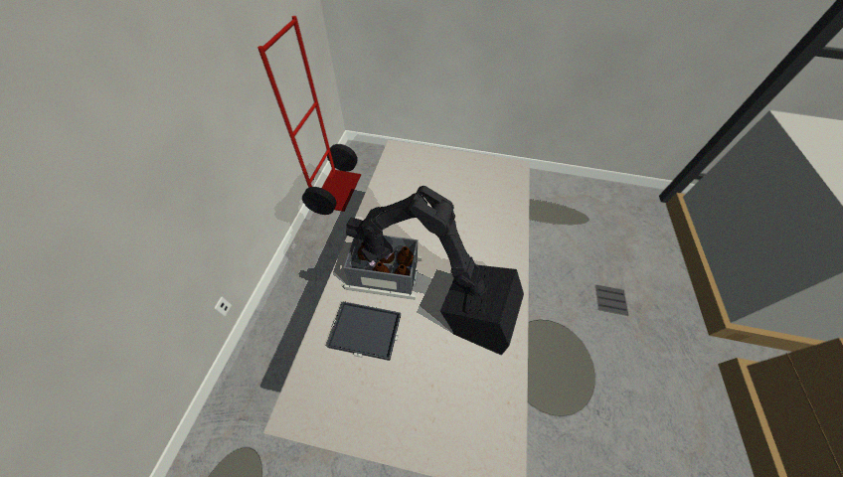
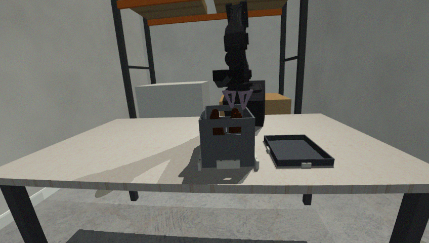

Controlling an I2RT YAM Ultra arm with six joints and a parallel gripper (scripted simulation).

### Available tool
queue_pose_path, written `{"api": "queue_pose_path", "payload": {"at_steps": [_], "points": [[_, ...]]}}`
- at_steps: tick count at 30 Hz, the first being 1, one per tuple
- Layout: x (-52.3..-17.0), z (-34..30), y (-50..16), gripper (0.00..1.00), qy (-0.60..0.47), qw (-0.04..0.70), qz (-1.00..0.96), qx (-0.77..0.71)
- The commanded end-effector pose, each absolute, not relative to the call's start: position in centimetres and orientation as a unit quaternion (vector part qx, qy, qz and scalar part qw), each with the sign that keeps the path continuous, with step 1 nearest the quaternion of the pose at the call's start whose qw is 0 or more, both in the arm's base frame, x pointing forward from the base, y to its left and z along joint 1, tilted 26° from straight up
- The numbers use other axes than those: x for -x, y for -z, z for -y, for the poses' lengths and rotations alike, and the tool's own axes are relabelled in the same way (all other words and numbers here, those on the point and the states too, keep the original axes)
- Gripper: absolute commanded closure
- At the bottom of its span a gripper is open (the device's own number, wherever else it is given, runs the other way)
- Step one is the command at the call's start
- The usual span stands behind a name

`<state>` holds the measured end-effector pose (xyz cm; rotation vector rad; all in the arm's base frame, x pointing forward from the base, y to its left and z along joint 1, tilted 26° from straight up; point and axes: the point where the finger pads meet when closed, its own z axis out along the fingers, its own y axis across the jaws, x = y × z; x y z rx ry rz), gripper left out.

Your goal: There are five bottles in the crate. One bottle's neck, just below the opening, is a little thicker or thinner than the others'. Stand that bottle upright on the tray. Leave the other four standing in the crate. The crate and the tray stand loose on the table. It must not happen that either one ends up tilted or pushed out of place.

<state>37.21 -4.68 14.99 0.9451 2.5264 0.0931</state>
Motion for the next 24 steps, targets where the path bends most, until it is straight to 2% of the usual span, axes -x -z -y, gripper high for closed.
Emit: {"api": "queue_pose_path", "payload": {"at_steps": [1, 24], "points": [[-37.23, 4.68, -15.36, 0.39, -0.034, 0.23, -0.91, -0.343], [-37.37, 4.7, -15.27, 0.39, -0.034, 0.23, -0.91, -0.343]]}}
